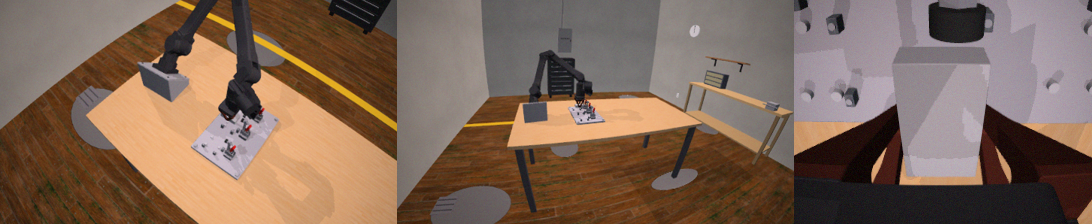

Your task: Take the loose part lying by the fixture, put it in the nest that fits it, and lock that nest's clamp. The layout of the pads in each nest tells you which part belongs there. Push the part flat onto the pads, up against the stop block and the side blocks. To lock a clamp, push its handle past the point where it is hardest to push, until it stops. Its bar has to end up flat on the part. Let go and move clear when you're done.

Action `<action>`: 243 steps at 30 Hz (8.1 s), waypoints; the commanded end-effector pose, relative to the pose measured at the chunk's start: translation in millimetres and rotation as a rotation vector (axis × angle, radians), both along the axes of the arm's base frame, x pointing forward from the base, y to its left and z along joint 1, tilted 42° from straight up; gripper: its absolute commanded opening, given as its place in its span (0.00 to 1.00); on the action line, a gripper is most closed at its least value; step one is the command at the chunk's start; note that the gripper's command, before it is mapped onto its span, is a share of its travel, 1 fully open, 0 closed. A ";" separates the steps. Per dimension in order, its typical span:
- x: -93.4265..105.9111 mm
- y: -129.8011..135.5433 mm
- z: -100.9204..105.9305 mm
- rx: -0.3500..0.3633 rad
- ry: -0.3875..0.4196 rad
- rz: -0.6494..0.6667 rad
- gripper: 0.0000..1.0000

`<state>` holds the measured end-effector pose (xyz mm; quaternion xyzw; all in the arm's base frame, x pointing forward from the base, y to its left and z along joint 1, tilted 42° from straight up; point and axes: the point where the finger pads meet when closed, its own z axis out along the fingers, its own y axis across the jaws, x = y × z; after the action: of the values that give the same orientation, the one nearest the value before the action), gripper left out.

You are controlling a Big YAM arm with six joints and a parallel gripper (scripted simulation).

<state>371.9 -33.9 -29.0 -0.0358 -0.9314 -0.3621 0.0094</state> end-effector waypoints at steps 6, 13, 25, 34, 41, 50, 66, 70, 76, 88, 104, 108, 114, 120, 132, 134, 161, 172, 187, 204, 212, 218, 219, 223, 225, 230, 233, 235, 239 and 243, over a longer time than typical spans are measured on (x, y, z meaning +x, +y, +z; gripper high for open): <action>22.5 -17.3 8.1 -0.018 -0.040 -0.009 0.00; 23.5 -17.8 8.7 -0.018 -0.041 -0.009 0.00; 24.6 -18.6 8.7 -0.018 -0.039 -0.009 0.00; 25.0 -18.8 9.0 -0.018 -0.040 -0.009 0.00; 25.2 -18.9 9.3 -0.018 -0.040 -0.009 0.00; 25.2 -18.9 9.3 -0.018 -0.040 -0.009 0.00; 25.2 -18.9 9.3 -0.018 -0.028 -0.023 0.00; 25.4 -18.2 8.8 -0.018 -0.027 -0.022 0.00; 30.4 -11.9 5.8 -0.024 -0.046 -0.009 0.00; 11.4 7.6 -10.1 -0.003 -0.003 0.002 0.00; 10.5 23.2 -27.1 -0.002 -0.001 0.002 0.00; 10.7 22.6 -31.4 -0.003 -0.002 -0.010 0.00; 13.0 31.7 -35.8 -0.004 -0.007 0.002 0.00; 12.2 29.2 -37.5 -0.005 -0.007 -0.010 0.00; 13.7 30.4 -38.5 -0.007 -0.014 -0.009 0.00; 13.7 30.5 -38.5 -0.007 -0.014 -0.009 0.00; 13.7 30.5 -38.5 -0.007 -0.014 -0.009 0.00; 13.7 30.5 -38.5 -0.007 -0.010 -0.012 0.00; 14.0 31.5 -38.0 -0.007 -0.013 -0.010 0.00; 12.0 33.1 -37.5 -0.008 -0.014 -0.010 0.00; 11.7 33.9 -36.9 -0.008 -0.017 -0.009 0.00; 11.5 33.6 -36.7 -0.009 -0.018 -0.011 0.00; 11.0 33.8 -36.5 -0.008 -0.017 -0.010 0.00; 12.6 33.9 -36.1 -0.010 -0.022 -0.009 0.00; 11.2 34.0 -36.4 -0.009 -0.020 -0.010 0.00; 11.7 34.1 -36.2 -0.010 -0.022 -0.009 0.00; 11.1 34.3 -36.2 -0.009 -0.020 -0.009 0.00; 11.1 34.3 -36.2 -0.009 -0.020 -0.009 0.00; 11.1 34.3 -36.2 -0.010 -0.020 -0.009 0.00; 11.1 34.3 -36.2 -0.010 -0.020 -0.009 0.00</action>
<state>380.3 -0.9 -68.3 -0.0372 -0.9326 -0.3590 0.0058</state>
